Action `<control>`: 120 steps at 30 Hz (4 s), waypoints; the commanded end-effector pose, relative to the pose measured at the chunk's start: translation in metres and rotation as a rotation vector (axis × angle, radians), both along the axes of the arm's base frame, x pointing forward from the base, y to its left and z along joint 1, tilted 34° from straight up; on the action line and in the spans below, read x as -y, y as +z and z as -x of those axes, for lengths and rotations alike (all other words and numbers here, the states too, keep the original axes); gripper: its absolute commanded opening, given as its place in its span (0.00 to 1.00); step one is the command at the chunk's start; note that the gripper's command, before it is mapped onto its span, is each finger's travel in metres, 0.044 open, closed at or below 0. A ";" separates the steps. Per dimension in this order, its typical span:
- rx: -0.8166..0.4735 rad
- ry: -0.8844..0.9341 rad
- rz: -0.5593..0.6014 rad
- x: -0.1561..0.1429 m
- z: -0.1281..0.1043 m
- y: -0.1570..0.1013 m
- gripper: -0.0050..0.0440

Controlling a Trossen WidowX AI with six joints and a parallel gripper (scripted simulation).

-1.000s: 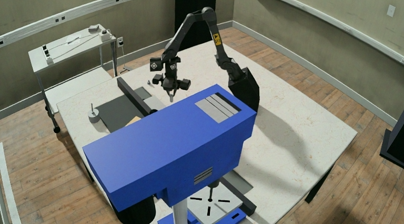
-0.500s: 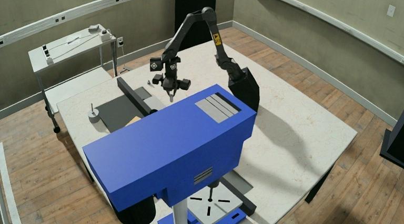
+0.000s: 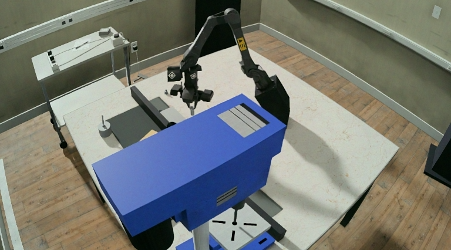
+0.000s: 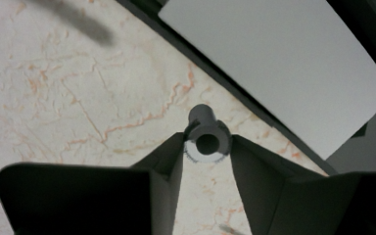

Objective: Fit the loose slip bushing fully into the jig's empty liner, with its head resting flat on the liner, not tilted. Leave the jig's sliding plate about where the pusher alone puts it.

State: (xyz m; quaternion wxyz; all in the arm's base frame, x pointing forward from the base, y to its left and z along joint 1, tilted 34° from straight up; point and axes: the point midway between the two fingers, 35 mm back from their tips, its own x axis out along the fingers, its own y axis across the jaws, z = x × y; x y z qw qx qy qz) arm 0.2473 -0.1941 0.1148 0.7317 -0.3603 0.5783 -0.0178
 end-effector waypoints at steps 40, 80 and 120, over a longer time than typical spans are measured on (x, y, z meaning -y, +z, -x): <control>-0.024 -0.015 -0.032 -0.142 -0.043 -0.063 0.00; -0.213 0.441 0.185 -0.210 -0.036 -0.085 0.00; -0.401 0.790 0.326 -0.207 -0.081 -0.071 0.00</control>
